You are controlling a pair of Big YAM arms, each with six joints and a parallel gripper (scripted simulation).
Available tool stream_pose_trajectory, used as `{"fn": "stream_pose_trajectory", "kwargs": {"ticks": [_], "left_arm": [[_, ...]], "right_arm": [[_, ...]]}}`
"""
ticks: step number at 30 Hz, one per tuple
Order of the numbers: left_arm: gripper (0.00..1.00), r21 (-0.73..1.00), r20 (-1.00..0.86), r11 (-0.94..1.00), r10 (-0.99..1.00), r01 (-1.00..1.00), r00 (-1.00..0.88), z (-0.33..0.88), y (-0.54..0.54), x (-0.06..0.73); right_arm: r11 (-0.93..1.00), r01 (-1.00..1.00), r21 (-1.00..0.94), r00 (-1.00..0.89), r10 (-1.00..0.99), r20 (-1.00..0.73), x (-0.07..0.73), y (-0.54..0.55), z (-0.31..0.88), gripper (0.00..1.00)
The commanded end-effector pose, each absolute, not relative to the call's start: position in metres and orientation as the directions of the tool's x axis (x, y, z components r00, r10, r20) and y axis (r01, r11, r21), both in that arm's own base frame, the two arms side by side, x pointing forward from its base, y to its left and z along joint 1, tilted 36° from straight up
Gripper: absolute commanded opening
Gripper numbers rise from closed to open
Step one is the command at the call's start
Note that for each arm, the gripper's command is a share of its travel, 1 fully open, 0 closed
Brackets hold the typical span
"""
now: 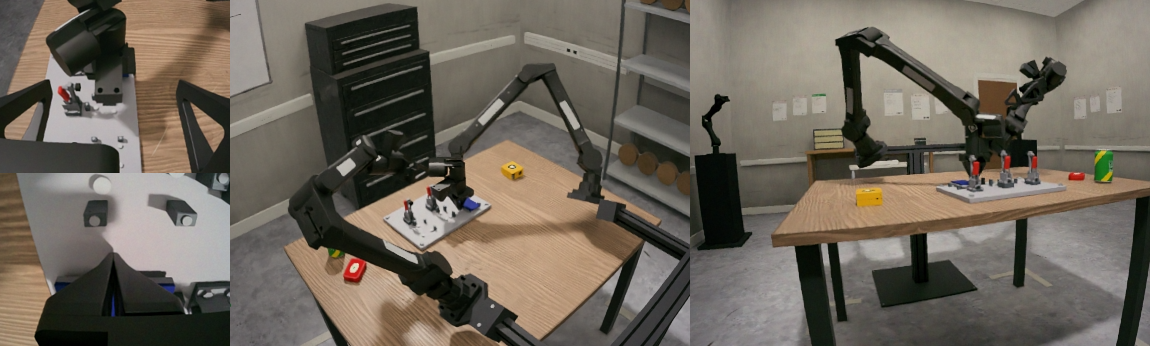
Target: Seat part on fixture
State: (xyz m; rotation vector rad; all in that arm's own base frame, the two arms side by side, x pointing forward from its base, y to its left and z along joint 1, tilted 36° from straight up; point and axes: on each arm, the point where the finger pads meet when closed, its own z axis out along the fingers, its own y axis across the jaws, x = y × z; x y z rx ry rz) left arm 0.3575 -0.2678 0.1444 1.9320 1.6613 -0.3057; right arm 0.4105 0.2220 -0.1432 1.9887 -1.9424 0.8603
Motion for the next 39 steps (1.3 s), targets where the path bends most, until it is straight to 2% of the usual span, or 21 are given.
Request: {"fn": "stream_pose_trajectory", "kwargs": {"ticks": [1, 30, 39], "left_arm": [[1.00, 0.276, -0.524, -0.061, 0.827, 0.959, 0.204, 0.150, -0.270, 0.360], [1.00, 0.276, -0.524, -0.061, 0.827, 0.959, 0.204, 0.150, -0.270, 0.360], [1.00, 0.276, -0.524, -0.061, 0.827, 0.959, 0.204, 0.150, -0.270, 0.360]], "right_arm": [[-0.114, -0.956, -0.272, -0.047, -0.852, 0.521, 0.418, 0.244, -0.127, 0.00], [-0.093, -0.964, -0.249, -0.059, -0.839, 0.540, 0.412, 0.196, -0.115, 0.00], [-0.097, -0.964, -0.246, -0.061, -0.824, 0.564, 0.409, 0.234, -0.142, 0.00]]}}
